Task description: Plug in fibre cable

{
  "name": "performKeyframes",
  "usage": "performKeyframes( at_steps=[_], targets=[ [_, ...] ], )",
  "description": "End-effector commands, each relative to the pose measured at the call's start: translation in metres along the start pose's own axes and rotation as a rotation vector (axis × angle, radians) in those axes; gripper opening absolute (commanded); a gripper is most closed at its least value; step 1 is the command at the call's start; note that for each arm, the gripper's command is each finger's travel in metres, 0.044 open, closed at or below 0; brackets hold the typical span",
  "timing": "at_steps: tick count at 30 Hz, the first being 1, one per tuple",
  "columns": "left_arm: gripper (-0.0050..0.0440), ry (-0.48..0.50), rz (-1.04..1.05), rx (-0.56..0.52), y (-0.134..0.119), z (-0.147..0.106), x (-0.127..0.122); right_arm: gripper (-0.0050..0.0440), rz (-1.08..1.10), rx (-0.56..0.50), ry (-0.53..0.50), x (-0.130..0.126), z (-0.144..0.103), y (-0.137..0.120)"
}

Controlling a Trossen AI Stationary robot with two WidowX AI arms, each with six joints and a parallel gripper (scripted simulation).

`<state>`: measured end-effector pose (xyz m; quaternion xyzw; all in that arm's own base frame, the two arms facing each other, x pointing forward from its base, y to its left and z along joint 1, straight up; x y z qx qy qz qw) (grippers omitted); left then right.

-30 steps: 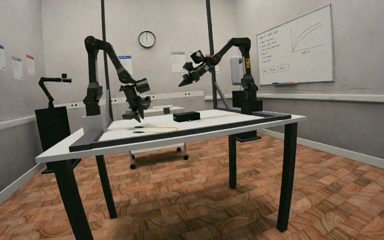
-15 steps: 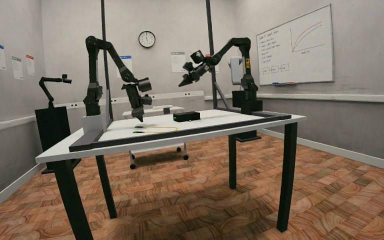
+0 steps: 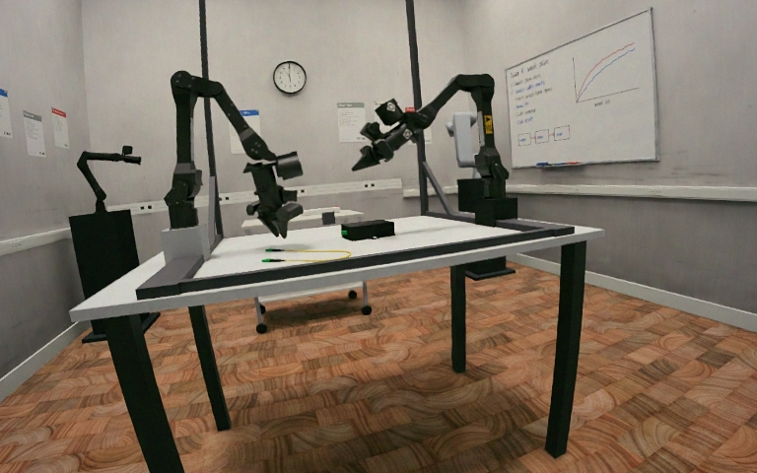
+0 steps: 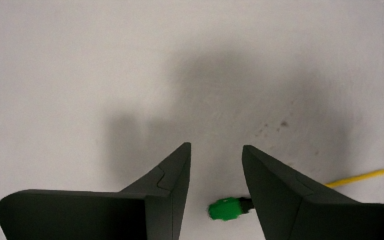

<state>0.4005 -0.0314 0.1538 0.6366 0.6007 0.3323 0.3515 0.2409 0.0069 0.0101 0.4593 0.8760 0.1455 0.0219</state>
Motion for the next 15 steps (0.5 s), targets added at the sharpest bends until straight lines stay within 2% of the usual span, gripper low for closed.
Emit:
performKeyframes(
  at_steps=[1,7,9,15],
  targets=[
    [-0.0050,0.002,-0.003,-0.025,0.0082,-0.0038,0.0006,0.0146,-0.237,0.019,-0.008,-0.0037,-0.0028,0.0064],
    [-0.0050,0.002,-0.003,-0.025,0.0082,-0.0038,0.0006,0.0146,-0.521,0.051,-0.010,-0.0044,-0.0041,0.0093],
    [-0.0050,0.002,-0.003,-0.025,0.0082,-0.0038,0.0006,0.0146,-0.521,0.051,-0.010,-0.0044,-0.0041,0.0093],
    [-0.0050,0.002,-0.003,-0.025,0.0082,-0.0038,0.0006,0.0146,-0.851,0.089,-0.003,-0.0052,-0.0058,0.0126]
  ],
)
Point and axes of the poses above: on each arm, the point midway between the two fingers, 35 mm back from their tips, its own z axis out along the fingers, its own x axis across the jaws, y = z × x, the point moved 4 cm from there along -z, back along the fingers
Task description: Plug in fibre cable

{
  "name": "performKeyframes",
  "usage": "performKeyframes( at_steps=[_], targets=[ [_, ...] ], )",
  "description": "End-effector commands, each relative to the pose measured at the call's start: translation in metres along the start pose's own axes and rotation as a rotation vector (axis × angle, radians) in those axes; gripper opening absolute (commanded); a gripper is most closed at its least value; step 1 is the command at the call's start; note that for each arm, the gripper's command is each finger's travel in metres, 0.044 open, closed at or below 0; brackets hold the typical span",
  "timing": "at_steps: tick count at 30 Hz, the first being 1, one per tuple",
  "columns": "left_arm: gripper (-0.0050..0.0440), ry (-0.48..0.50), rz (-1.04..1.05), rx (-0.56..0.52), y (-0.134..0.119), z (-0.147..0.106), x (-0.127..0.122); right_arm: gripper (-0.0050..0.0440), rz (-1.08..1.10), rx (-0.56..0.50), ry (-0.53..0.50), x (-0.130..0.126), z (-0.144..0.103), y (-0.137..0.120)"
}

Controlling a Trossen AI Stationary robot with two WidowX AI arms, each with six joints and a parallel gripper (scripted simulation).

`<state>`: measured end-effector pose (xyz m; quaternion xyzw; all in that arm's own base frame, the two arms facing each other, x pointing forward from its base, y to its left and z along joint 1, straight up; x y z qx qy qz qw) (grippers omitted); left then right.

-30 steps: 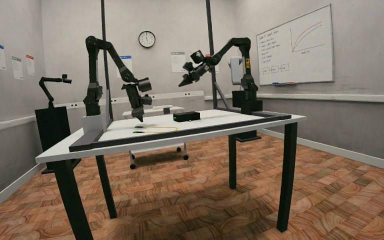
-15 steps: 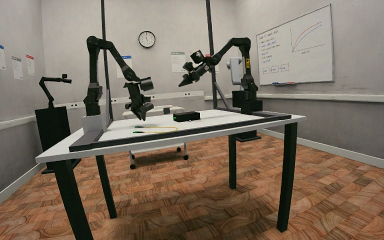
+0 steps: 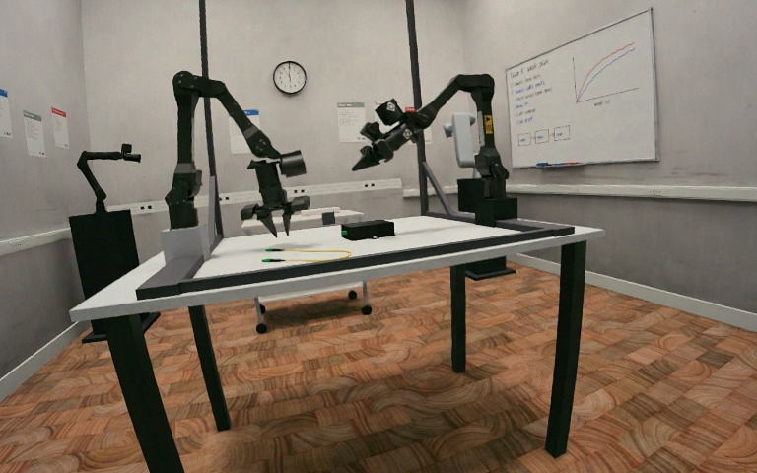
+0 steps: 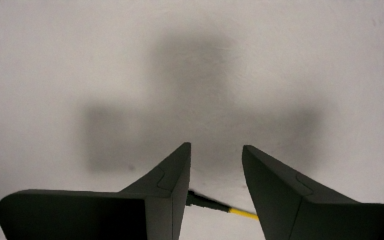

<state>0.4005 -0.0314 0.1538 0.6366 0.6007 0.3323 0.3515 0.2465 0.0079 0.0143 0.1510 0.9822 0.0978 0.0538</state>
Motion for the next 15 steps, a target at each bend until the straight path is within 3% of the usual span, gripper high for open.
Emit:
performKeyframes(
  at_steps=[1,15],
  targets=[
    [-0.0050,0.002,-0.003,-0.025,0.0082,-0.0038,0.0006,0.0146,-0.238,0.020,0.002,-0.0067,-0.0036,0.0031],
    [-0.0050,0.002,-0.003,-0.025,0.0082,-0.0038,0.0006,0.0146,-0.853,0.076,0.045,-0.0114,-0.0077,0.0072]
  ],
)
Point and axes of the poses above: on each arm, the point midway between the two fingers, 35 mm back from their tips, its own z axis out along the fingers, its own x axis across the jaws, y = z × x, the point moved 4 cm from there along -z, back along the fingers
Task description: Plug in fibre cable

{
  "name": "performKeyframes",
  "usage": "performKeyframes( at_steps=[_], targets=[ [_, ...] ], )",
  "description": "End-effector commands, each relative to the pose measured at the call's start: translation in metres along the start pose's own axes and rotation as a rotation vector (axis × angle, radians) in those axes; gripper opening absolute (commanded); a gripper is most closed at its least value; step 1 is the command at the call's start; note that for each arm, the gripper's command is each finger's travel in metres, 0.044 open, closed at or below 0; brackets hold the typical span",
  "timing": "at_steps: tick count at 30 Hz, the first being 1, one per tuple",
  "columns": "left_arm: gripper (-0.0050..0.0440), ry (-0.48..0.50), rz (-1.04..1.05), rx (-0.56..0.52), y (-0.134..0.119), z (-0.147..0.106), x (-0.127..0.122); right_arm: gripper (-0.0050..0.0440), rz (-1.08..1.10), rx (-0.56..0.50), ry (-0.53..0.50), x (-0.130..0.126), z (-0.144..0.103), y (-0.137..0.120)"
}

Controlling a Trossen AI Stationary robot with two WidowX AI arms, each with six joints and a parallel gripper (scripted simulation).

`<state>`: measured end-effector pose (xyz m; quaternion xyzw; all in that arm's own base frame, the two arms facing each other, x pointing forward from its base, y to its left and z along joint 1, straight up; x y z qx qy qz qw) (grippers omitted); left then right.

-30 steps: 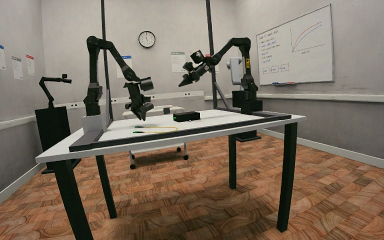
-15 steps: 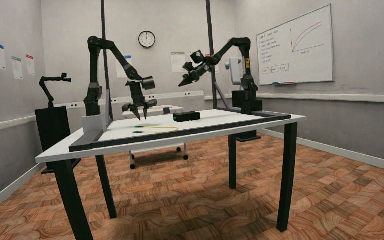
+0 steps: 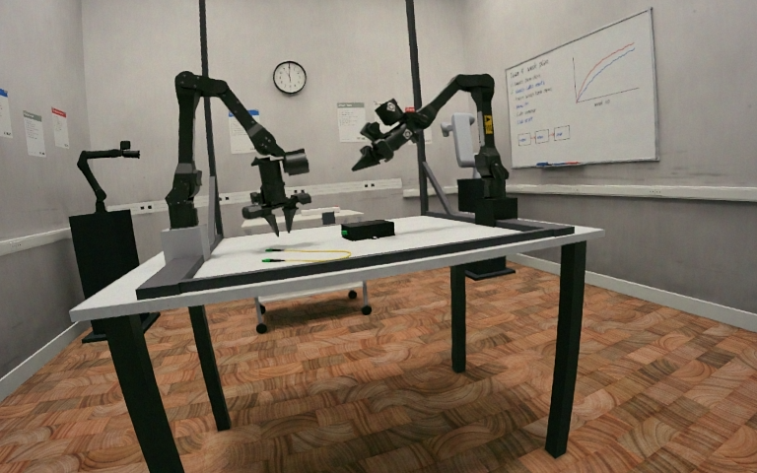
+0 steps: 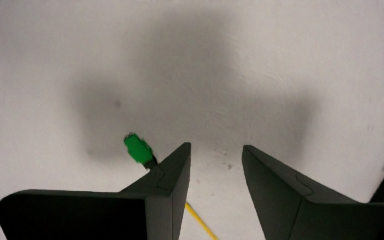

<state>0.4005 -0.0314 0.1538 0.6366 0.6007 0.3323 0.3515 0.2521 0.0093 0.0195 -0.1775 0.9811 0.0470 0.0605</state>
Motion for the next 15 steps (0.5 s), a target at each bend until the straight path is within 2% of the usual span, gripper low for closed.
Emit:
performKeyframes(
  at_steps=[1,8,15],
  targets=[
    [-0.0050,0.002,-0.003,-0.025,0.008,-0.004,0.001,0.0146,-0.238,0.017,0.011,-0.007,-0.004,-0.001],
    [-0.0050,0.002,-0.003,-0.025,0.008,-0.004,0.001,0.0146,-0.542,0.033,0.048,-0.008,-0.006,-0.002],
    [-0.0050,0.002,-0.003,-0.025,0.008,-0.004,0.001,0.0146,-0.605,0.032,0.127,0.017,0.004,-0.014]
  ],
)
Point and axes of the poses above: on each arm, the point midway between the two fingers, 35 mm back from their tips, its own z axis out along the fingers, its own x axis across the jaws, y = z × x, the point moved 4 cm from there along -z, back along the fingers
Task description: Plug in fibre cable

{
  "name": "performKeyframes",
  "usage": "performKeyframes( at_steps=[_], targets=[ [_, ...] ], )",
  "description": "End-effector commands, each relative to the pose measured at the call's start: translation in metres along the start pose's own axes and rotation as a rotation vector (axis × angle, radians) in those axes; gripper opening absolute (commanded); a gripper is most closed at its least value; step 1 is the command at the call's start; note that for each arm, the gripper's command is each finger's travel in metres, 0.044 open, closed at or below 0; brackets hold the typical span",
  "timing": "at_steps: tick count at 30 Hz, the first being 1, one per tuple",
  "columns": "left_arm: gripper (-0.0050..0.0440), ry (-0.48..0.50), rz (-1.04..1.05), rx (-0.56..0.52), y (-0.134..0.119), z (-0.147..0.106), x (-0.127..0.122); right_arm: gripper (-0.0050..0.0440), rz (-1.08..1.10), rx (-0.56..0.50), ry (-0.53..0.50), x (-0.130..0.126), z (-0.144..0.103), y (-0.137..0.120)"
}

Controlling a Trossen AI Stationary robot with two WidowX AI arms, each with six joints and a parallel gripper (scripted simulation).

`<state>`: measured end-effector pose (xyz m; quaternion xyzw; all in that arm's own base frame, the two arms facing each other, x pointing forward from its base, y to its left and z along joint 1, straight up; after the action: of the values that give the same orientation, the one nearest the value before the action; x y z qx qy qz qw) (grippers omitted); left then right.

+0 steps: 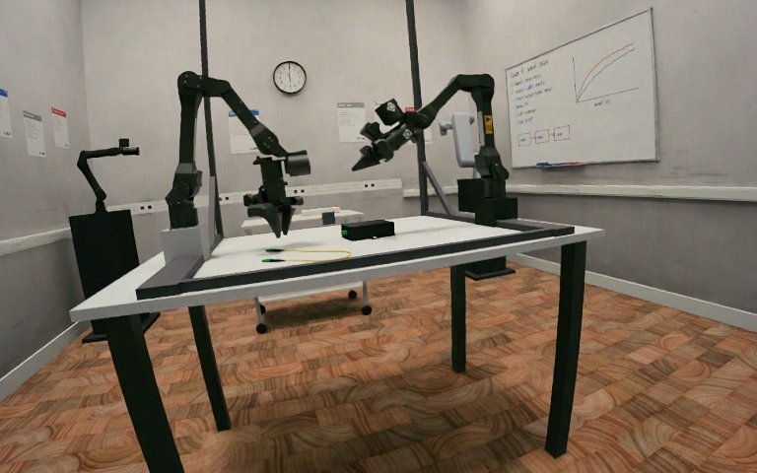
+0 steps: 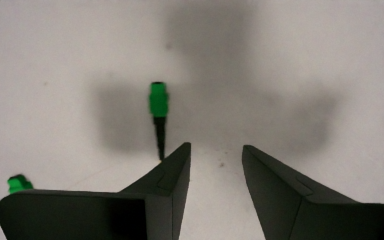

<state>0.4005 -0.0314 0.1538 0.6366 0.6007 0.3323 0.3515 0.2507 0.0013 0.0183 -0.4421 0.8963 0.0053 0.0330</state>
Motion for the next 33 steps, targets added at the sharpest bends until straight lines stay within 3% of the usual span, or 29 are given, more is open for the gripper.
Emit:
performKeyframes(
  at_steps=[1,13,24,33],
  targets=[
    [-0.0050,0.002,-0.003,-0.025,0.008,-0.004,0.001,0.0146,-0.040,-0.013,0.046,0.019,0.007,0.001],
    [-0.0050,0.002,-0.003,-0.025,0.008,-0.004,0.001,0.0146,-0.015,-0.023,0.066,0.035,0.014,0.004],
    [-0.0050,0.002,-0.003,-0.025,0.008,-0.004,0.001,0.0146,-0.015,-0.024,0.065,0.036,0.031,0.005],
    [-0.0050,0.002,-0.003,-0.025,0.008,-0.004,0.001,0.0146,-0.015,-0.021,0.062,0.035,0.030,0.003]
  ],
)
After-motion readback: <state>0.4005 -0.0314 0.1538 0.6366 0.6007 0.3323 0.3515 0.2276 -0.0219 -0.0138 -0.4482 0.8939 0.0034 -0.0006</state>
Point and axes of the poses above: on each arm, the point midway between the two fingers, 35 mm back from their tips, its own z axis out along the fingers, its own x axis across the jaws, y = z × x, the point moved 4 cm from there along -z, back along the fingers
